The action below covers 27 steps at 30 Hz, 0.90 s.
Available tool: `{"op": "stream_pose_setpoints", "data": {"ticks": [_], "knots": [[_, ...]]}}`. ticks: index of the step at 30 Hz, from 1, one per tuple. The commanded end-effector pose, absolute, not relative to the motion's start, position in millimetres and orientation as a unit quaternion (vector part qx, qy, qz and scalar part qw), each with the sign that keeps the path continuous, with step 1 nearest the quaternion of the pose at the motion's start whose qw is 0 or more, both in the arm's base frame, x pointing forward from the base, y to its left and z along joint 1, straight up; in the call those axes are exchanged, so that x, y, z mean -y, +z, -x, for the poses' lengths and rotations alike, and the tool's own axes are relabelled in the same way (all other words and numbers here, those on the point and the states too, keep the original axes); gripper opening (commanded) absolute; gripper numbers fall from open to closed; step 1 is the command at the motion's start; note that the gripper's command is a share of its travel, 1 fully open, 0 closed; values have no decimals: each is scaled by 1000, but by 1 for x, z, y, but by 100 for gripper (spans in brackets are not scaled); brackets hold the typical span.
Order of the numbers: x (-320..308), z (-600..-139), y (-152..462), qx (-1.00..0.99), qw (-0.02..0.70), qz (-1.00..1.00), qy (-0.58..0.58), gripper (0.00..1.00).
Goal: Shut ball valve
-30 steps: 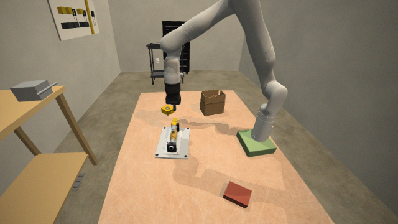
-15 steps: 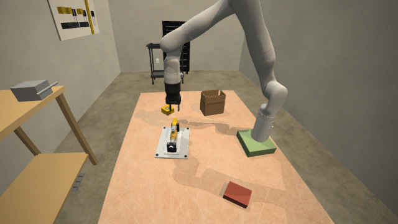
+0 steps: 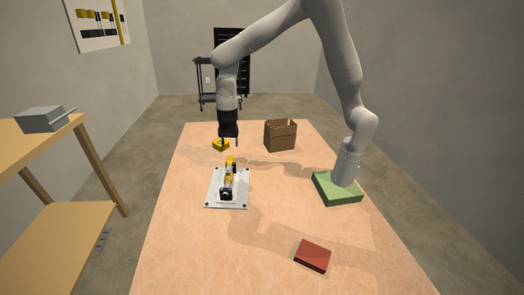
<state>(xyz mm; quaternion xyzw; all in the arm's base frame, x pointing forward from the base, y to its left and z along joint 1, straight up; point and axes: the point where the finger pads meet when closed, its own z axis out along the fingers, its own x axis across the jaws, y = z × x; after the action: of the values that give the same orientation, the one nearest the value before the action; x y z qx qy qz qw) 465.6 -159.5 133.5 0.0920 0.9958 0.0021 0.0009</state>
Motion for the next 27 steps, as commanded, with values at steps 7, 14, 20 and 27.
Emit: {"op": "stream_pose_setpoints", "data": {"ticks": [7,14,20,27], "knots": [[160,-466,134,-996,2,-92,2,100],[160,-466,133,-996,2,-92,2,100],[160,-466,129,-996,2,-92,2,100],[160,-466,122,-996,2,-92,2,100]]}}
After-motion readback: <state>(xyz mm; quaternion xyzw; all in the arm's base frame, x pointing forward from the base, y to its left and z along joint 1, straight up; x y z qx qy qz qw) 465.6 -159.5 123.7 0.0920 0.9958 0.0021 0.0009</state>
